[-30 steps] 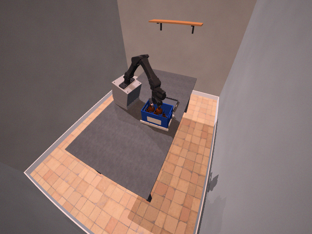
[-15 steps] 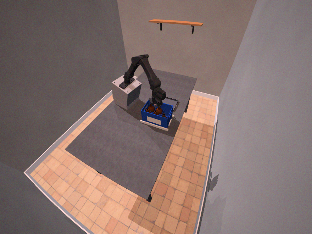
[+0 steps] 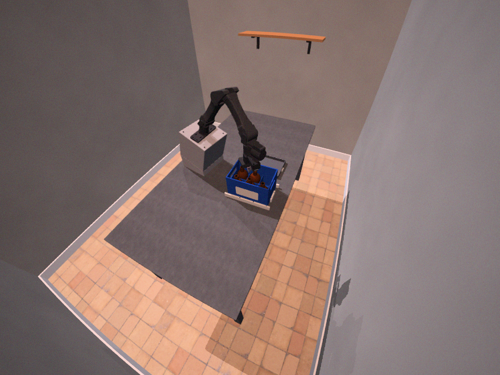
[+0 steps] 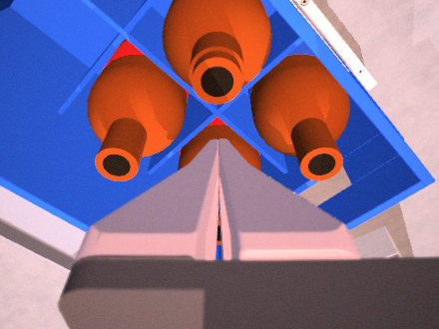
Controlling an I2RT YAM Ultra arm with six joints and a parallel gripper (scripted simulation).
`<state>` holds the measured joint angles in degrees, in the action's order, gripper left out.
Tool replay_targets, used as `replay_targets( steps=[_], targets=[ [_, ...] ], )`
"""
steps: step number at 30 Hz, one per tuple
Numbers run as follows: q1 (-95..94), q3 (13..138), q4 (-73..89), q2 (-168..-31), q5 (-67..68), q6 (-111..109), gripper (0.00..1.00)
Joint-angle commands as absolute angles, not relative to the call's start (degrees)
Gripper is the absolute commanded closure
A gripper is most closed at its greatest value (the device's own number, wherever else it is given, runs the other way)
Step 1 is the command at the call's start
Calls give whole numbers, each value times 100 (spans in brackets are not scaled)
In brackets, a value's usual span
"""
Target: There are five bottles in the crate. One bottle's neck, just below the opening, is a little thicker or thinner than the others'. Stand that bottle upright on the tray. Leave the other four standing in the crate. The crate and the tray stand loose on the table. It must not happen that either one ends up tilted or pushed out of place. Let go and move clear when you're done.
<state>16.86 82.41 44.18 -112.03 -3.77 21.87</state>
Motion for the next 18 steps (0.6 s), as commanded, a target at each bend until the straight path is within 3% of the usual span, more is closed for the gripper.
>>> replay_targets(
  steps=[1,15,18],
  targets=[
    [1766,8416,4467,-10983,-395,2166,100],
    [1712,8410,4451,-10978,-385,2206,100],
    [1202,7933,4259,-10842,-244,2633,100]
  ],
)
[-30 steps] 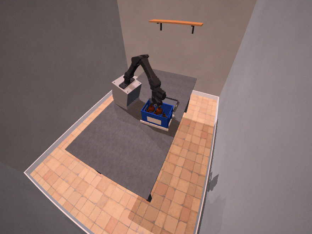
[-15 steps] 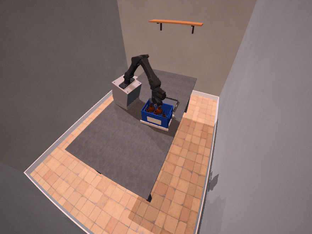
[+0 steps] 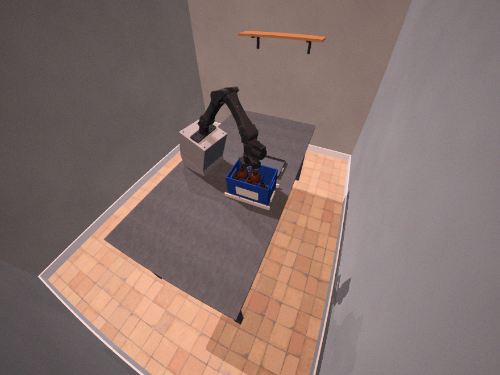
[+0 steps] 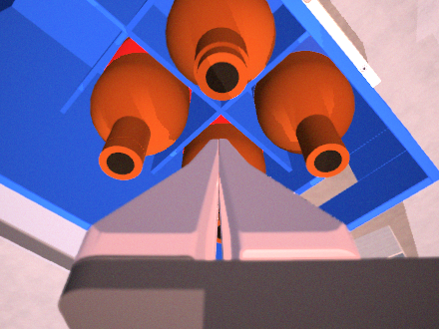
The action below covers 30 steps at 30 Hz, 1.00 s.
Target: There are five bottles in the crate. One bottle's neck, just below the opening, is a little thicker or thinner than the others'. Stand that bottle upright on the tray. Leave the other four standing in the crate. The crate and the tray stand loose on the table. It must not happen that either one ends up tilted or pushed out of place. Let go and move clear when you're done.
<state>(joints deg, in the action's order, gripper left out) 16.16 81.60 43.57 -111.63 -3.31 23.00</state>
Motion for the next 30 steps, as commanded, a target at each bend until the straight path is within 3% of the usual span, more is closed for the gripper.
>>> replay_targets(
  steps=[1,27,28,30],
  targets=[
    [1051,7838,4224,-10785,-207,2774,100],
    [419,7650,4065,-10563,18,3390,100],
    [531,7679,4064,-10557,24,3344,39],
    [532,7679,4064,-10558,24,3344,39]
  ],
)
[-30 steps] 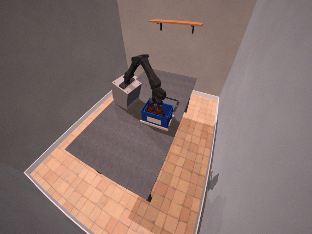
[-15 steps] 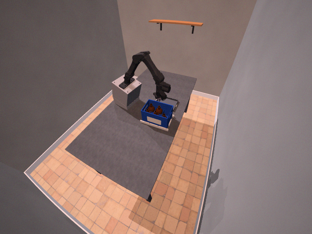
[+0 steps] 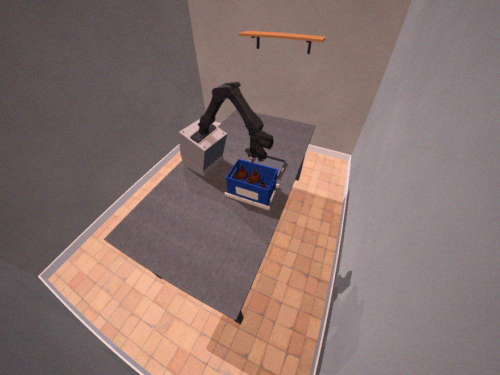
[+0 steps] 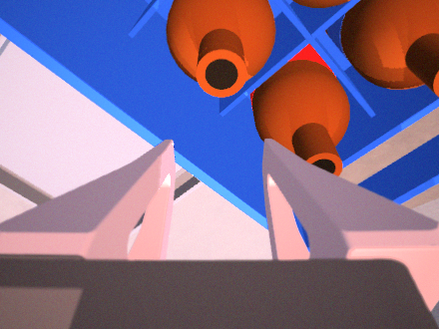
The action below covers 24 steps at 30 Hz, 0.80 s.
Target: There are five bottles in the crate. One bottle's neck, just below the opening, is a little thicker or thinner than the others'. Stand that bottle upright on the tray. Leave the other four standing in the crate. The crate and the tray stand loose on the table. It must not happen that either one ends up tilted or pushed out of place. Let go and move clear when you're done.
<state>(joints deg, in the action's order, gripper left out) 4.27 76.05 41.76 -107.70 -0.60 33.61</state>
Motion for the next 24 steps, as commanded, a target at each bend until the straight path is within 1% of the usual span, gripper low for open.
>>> replay_targets(
  steps=[1,24],
  targets=[
    [532,7680,4064,-10558,23,3343,39],
    [480,7683,4065,-10560,19,3342,39]
  ],
)
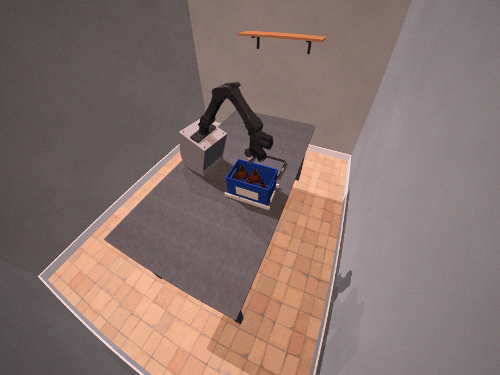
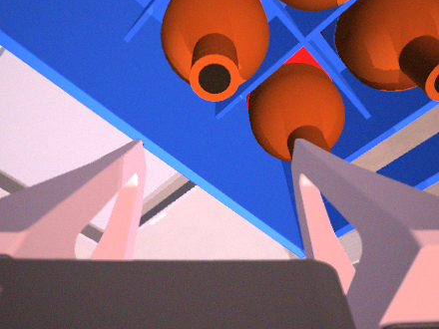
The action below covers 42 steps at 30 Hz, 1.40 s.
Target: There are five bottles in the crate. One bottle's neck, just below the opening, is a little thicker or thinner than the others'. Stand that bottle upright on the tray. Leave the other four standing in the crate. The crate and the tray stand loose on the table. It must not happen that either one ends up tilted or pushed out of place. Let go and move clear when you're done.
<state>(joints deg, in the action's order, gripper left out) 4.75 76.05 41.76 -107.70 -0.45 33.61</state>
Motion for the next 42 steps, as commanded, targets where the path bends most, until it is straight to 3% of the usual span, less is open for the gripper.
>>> replay_targets(
  steps=[1,42],
  targets=[
    [480,7683,4065,-10560,19,3342,39],
    [469,7620,3632,-11082,19,3350,39]
  ],
)
